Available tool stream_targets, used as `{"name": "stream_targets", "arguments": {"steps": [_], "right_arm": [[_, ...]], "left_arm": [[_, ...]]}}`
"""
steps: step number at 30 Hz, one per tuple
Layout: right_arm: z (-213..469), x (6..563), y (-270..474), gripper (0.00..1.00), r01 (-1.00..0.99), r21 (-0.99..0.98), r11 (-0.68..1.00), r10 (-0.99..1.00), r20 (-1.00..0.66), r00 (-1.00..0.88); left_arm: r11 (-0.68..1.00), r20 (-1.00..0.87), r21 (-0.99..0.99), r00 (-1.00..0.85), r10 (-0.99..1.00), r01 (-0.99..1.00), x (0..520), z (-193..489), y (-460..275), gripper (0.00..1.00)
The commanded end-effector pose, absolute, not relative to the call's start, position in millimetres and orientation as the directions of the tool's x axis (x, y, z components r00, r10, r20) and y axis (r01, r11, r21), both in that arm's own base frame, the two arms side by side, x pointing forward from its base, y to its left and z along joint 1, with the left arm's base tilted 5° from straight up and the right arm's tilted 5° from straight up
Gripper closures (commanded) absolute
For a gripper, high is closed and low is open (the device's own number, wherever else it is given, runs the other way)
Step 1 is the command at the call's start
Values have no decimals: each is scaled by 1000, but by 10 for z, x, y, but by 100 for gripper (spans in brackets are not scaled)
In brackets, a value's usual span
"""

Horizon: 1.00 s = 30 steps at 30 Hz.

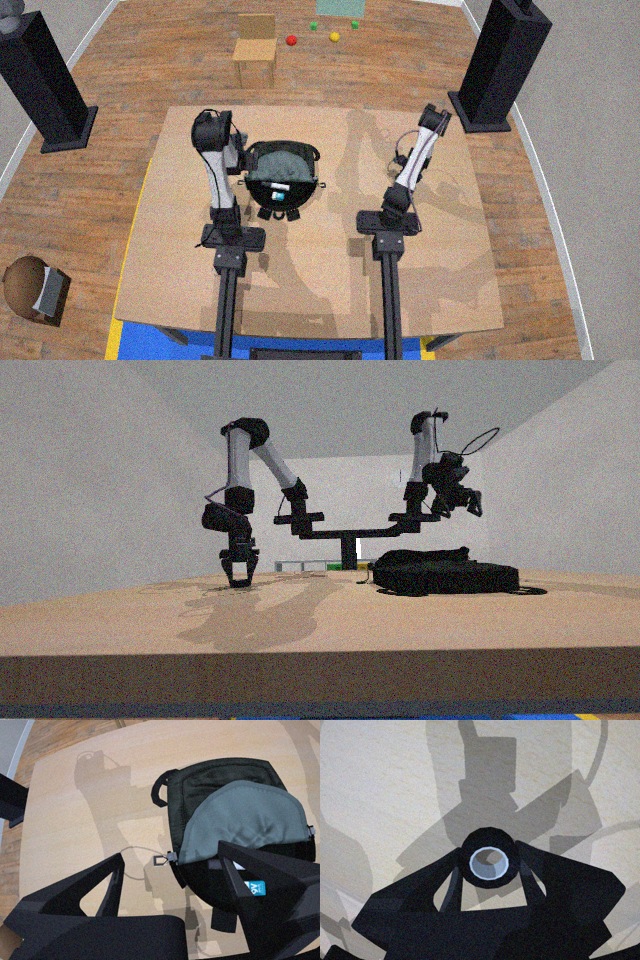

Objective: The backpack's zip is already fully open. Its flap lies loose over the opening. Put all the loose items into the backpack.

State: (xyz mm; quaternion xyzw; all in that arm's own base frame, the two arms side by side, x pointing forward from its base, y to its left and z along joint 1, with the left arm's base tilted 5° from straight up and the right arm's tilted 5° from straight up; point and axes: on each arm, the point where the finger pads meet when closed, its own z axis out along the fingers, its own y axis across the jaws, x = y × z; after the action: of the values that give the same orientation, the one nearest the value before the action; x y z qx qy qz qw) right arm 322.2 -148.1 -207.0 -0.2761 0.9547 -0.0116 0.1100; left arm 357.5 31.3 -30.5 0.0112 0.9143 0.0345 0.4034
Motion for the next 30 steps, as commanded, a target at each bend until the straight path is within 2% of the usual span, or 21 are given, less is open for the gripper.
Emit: {"name": "stream_targets", "arguments": {"steps": [1,30], "right_arm": [[-2039,3326,-1487,58,-527,-99,844,-535,-213,-817],[-755,3190,-1400,58,-526,-105,844,-536,-207,-818]], "left_arm": [[997,-753,71,-656,56,3,3612,-231,305,10],[997,-753,71,-656,56,3,3612,-231,305,10]]}}
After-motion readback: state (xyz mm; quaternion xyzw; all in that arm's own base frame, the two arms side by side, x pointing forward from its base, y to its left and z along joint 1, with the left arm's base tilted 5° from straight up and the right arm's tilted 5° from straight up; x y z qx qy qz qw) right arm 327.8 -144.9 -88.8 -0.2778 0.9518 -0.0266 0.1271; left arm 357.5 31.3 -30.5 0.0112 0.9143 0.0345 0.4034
